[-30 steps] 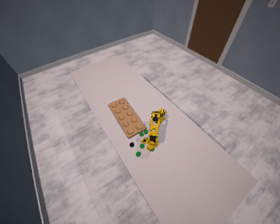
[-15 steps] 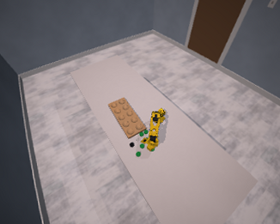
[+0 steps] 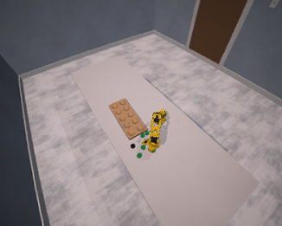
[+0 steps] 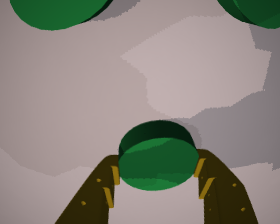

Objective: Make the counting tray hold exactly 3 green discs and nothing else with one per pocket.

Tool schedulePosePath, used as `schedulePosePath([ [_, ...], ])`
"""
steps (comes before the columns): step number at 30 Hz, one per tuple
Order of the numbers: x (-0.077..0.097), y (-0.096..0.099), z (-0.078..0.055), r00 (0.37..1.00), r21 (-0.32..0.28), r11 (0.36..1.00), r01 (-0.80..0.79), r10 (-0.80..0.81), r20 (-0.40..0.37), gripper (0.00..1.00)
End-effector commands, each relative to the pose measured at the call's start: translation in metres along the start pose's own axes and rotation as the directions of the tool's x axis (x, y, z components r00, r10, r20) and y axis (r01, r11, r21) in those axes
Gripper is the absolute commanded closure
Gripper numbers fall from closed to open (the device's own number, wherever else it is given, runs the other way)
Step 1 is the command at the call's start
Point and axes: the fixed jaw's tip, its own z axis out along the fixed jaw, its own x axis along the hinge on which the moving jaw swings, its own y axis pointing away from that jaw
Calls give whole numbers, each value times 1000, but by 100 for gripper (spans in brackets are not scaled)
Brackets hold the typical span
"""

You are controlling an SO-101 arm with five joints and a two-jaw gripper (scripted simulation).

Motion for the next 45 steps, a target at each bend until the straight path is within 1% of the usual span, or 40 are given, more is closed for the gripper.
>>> schedulePosePath([
  [1, 6, 8, -20, 999, -78, 997, 5, -9, -45, 100],
  [9, 6, 8, -25, 999, -78, 997, 5, -9, -46, 100],
  [19, 5, 4, -43, 999, -81, 997, 5, -9, -48, 100],
  [24, 5, 3, -49, 999, -82, 997, 5, -9, -49, 100],
  [45, 5, 2, -51, 999, -82, 997, 5, -9, -49, 100],
])
